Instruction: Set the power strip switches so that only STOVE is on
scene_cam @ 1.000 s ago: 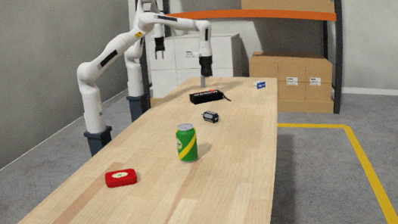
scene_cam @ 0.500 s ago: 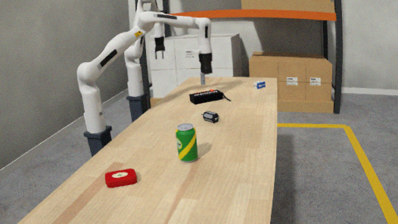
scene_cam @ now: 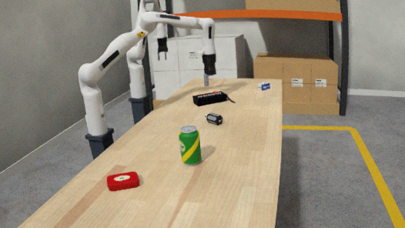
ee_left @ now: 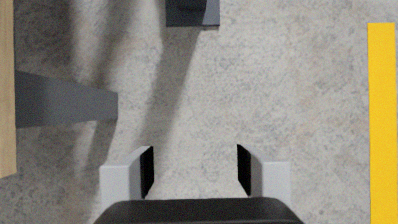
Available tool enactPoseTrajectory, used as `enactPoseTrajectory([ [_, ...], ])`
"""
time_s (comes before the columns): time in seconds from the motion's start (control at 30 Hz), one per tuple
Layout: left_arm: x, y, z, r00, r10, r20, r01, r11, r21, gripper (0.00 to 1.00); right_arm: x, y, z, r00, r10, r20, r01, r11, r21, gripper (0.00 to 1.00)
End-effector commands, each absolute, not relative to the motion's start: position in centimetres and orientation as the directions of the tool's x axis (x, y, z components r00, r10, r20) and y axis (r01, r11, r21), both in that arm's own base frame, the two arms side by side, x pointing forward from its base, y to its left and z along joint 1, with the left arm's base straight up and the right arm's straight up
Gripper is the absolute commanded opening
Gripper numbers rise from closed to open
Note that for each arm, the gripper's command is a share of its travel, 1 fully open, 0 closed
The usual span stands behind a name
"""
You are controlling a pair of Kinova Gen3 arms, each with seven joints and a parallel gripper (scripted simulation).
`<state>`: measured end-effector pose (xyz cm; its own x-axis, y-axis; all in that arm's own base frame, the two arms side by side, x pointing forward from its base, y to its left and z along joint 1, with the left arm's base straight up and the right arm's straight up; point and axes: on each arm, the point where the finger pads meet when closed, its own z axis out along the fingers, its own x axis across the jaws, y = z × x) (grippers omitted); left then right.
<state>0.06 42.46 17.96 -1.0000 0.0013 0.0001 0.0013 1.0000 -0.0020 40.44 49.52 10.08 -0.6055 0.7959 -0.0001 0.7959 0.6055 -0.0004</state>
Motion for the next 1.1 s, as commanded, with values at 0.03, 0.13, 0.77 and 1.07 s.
enactPoseTrajectory([
  [0.03,0.1,42.5,18.0,-1.000,0.001,0.000,0.001,1.000,0.000,1.00,40.5,49.6,10.3,-0.606,0.796,0.001,0.796,0.606,0.002,1.00],
  [0.13,0.1,42.5,18.0,-1.000,0.001,0.000,0.001,1.000,0.000,1.00,40.5,49.6,10.4,-0.606,0.796,0.001,0.796,0.606,0.002,1.00],
  [0.77,0.1,42.5,18.0,-1.000,0.001,0.000,0.001,1.000,0.000,1.00,40.5,49.5,18.8,-0.606,0.796,0.001,0.796,0.606,0.002,1.00],
  [1.07,0.1,42.5,18.0,-1.000,0.001,0.000,0.001,1.000,0.000,1.00,40.5,49.5,20.1,-0.606,0.796,0.001,0.796,0.606,0.002,1.00],
])
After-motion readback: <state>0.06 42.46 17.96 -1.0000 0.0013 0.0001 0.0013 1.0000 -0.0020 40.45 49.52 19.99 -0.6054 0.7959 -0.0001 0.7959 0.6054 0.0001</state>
